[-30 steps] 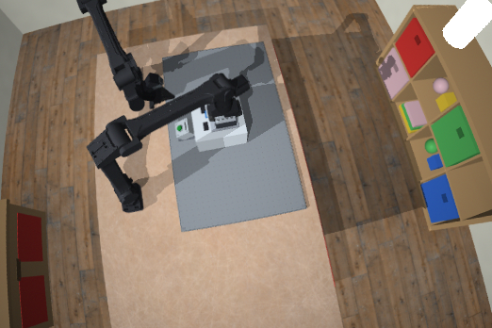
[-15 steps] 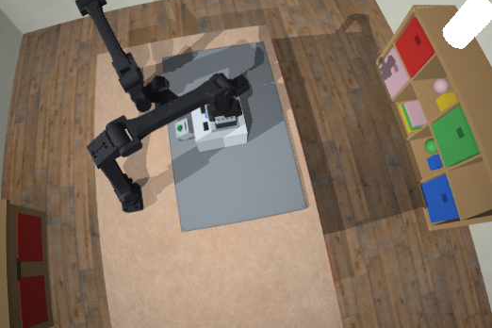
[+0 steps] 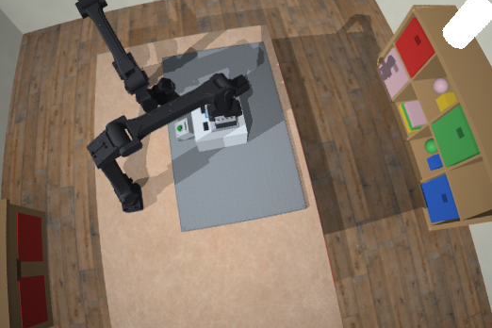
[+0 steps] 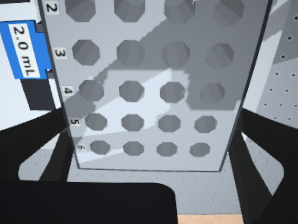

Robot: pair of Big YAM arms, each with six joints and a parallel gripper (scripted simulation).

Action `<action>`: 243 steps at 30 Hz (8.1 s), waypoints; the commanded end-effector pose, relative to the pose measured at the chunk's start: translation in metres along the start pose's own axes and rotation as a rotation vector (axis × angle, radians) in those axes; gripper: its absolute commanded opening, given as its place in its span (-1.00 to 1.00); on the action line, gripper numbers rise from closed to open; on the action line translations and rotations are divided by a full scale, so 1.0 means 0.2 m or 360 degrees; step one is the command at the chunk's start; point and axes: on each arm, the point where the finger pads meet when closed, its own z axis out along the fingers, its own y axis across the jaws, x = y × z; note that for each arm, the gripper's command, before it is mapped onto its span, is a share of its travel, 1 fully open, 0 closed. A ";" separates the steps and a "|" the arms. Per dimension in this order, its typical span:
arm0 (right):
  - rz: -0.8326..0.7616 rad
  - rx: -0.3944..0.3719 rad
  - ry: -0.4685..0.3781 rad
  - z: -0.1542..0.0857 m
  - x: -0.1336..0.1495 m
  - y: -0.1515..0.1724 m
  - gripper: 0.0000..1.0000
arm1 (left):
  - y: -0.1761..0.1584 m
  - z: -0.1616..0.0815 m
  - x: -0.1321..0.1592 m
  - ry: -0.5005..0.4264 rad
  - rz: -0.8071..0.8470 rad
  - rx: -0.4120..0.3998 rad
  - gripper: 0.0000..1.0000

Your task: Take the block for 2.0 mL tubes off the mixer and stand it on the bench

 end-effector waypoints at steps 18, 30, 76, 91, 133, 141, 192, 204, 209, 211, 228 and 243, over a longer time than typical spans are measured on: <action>-0.0010 -0.0040 0.0011 0.04 -0.02 0.00 -1.00 | -0.19 0.08 -0.24 -0.0061 -0.0078 0.0069 -1.00; -0.0010 -0.0040 0.0011 0.04 -0.02 0.00 -1.00 | -0.23 0.17 -0.27 -0.0065 -0.0080 0.0065 -1.00; -0.0010 -0.0040 0.0011 0.04 -0.02 0.00 -1.00 | -0.24 0.44 0.01 0.0000 -0.0009 0.0029 -1.00; -0.0010 -0.0040 0.0011 0.04 -0.02 0.00 -1.00 | -0.20 0.51 -0.04 -0.0004 -0.0019 -0.0007 -1.00; -0.0010 -0.0040 0.0011 0.04 -0.02 0.00 -1.00 | -0.23 0.51 -0.10 -0.0023 -0.0049 -0.0002 -1.00; -0.0010 -0.0040 0.0011 0.04 -0.02 0.00 -1.00 | -0.27 0.47 -0.06 -0.0006 -0.0036 0.0026 -1.00; -0.0010 -0.0040 0.0011 0.04 -0.02 0.00 -1.00 | -0.27 0.48 0.00 0.0011 0.0020 0.0031 -1.00; -0.0010 -0.0040 0.0011 0.04 -0.02 0.00 -1.00 | -0.26 0.48 0.01 0.0011 0.0020 0.0029 -1.00; -0.0010 -0.0040 0.0011 0.04 -0.02 0.00 -1.00 | -0.26 0.49 0.01 0.0011 0.0020 0.0028 -1.00; -0.0010 -0.0040 0.0011 0.04 -0.02 0.00 -1.00 | -0.26 0.49 0.02 0.0011 0.0020 0.0028 -1.00; -0.0010 -0.0040 0.0011 0.04 -0.02 0.00 -1.00 | -0.25 0.49 0.03 0.0011 0.0020 0.0026 -1.00; -0.0010 -0.0040 0.0011 0.04 -0.02 0.00 -1.00 | -0.24 0.50 0.05 0.0015 0.0025 0.0020 -1.00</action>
